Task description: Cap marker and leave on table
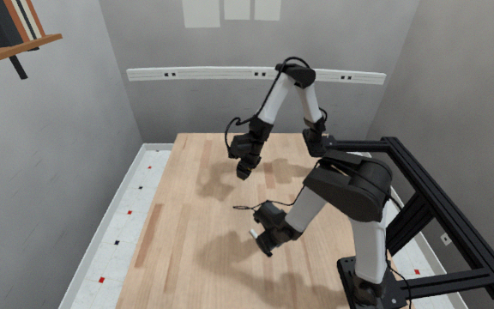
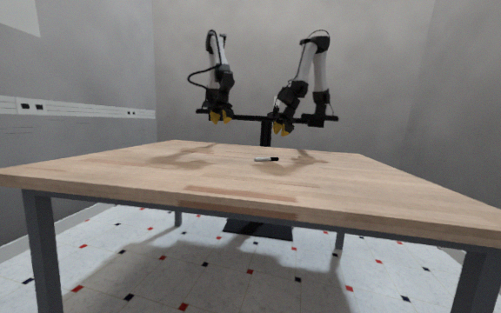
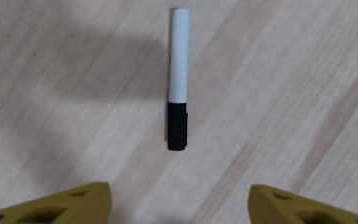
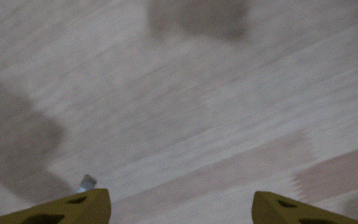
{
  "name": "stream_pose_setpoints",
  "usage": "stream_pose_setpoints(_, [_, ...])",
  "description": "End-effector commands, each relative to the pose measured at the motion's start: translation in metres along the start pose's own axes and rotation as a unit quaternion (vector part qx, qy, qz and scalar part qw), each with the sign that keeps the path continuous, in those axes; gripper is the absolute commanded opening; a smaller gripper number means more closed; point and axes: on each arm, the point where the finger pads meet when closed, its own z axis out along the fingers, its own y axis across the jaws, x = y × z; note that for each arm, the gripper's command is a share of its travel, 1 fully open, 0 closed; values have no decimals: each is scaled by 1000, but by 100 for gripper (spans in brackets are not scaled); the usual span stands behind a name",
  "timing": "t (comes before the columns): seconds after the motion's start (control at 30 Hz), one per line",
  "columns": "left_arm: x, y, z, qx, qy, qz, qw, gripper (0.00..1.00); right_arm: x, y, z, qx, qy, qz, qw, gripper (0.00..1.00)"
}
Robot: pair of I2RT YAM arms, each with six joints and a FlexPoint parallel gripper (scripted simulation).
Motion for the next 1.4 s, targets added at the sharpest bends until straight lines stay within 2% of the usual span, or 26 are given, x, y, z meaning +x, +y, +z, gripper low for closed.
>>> stream_pose_setpoints(0.0, [-18,5,5,-53,-43,9,998,65,-46,-6,-12,-74,-114,-74,988,65])
stream_pose_setpoints(0.27, [-20,-3,4,-44,-42,19,998,65,-76,-69,-16,-85,-209,-166,960,65])
stream_pose_setpoints(0.73, [-19,-3,4,-44,-41,18,998,65,-90,-137,-5,-73,-259,-225,936,65])
stream_pose_setpoints(1.07, [-19,-3,4,-44,-42,18,998,65,-88,-157,2,-59,-251,-214,942,65])
stream_pose_setpoints(1.37, [-19,-3,4,-44,-42,18,998,65,-93,-155,-3,-61,-261,-213,940,65])
